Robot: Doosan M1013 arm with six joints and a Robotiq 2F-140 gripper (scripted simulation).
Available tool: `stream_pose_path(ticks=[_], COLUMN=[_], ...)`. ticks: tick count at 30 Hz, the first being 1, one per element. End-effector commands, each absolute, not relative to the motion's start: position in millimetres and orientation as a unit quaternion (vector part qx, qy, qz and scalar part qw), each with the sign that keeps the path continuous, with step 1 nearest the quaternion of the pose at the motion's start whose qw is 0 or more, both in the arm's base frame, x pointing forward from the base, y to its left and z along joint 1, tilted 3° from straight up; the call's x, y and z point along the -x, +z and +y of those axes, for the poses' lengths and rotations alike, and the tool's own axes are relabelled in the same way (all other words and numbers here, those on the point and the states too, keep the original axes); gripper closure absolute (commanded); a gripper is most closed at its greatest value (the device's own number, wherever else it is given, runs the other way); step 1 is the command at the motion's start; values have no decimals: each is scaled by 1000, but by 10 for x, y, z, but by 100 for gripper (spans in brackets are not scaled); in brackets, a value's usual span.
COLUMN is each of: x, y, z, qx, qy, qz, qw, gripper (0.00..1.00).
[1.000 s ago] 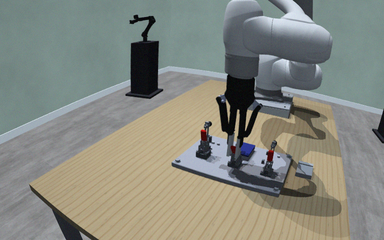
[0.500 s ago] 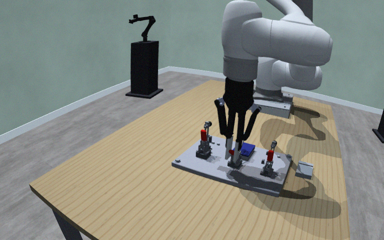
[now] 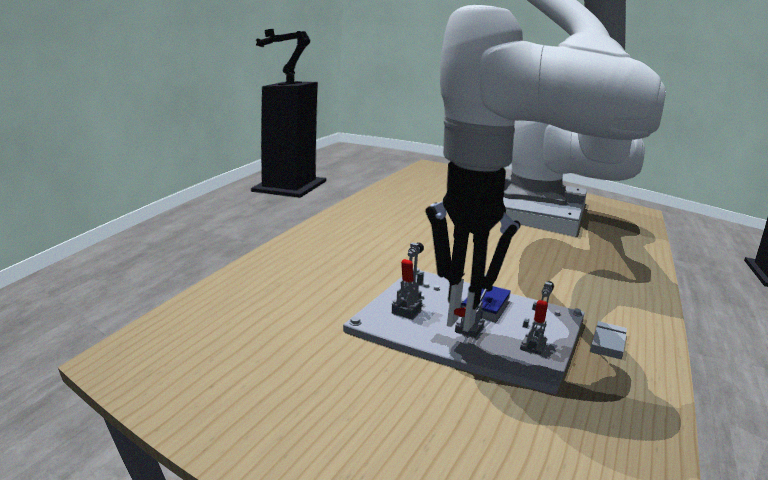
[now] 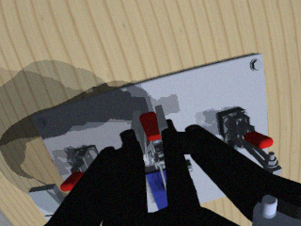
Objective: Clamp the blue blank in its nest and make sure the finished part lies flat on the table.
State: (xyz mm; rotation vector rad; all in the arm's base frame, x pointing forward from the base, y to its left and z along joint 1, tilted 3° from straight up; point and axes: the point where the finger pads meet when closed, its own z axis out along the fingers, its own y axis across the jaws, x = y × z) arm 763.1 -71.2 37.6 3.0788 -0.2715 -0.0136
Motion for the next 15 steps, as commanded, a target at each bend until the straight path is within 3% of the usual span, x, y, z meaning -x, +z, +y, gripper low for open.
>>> stream_pose_path(ticks=[1, 15], x=[-7637, -7682], y=[363, 286], z=[-713, -725], qx=[-996, -996], qy=[-5, -5], qz=[-88, -88], qw=[25, 25], gripper=[100, 100])
